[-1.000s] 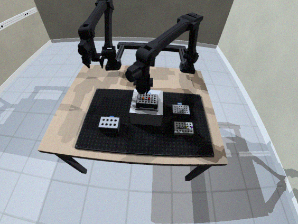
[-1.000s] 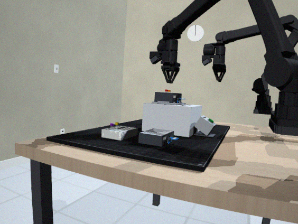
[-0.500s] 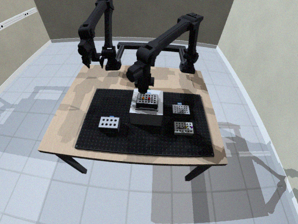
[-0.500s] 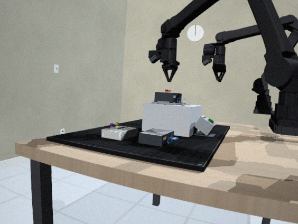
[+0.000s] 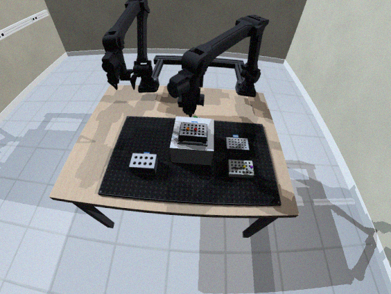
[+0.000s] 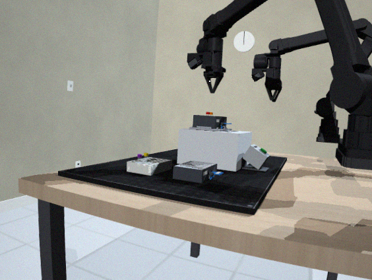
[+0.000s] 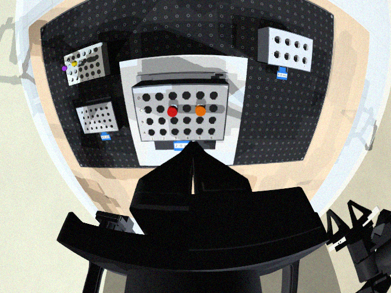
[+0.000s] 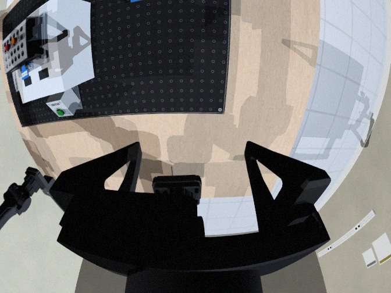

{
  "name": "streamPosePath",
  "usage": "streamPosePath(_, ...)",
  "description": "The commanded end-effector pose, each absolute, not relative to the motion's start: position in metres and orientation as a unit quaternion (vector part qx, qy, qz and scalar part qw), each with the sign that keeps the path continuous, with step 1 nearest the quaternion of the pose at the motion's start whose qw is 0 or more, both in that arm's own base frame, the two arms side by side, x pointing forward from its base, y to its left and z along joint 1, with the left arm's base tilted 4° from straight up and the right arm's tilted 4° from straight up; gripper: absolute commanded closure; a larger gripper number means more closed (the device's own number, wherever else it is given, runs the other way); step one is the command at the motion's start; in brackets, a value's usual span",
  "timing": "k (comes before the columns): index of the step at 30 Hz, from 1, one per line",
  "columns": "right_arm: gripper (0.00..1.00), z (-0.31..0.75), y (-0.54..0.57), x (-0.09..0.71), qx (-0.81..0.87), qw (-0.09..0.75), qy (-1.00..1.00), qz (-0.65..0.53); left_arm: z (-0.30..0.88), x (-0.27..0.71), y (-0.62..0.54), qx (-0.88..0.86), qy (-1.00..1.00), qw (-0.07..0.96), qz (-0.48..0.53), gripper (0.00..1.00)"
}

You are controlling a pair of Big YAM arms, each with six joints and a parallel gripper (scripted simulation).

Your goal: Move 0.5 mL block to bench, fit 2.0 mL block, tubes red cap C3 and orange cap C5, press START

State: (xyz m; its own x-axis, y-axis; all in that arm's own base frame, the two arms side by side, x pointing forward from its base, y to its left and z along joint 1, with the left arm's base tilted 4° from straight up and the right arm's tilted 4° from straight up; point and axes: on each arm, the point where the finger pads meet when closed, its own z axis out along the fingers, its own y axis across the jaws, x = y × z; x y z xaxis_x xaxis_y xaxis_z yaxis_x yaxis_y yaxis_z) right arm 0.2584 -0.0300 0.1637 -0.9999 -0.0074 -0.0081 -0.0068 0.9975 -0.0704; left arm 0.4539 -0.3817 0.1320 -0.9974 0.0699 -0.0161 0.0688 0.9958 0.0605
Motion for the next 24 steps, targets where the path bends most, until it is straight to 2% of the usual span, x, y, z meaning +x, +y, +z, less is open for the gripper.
streamPosePath(1, 0.0, 0.185, -0.029, 0.277, -0.006, 0.038, 0.999, -0.038, 0.163, 0.457, -0.359, 0.029, 0.999, 0.031, 0.014, 1.0)
streamPosePath(24, 0.0, 0.172, -0.028, 0.267, -0.007, 0.021, 0.999, -0.037, 0.166, 0.408, -0.256, 0.03, 0.999, 0.029, 0.019, 1.0)
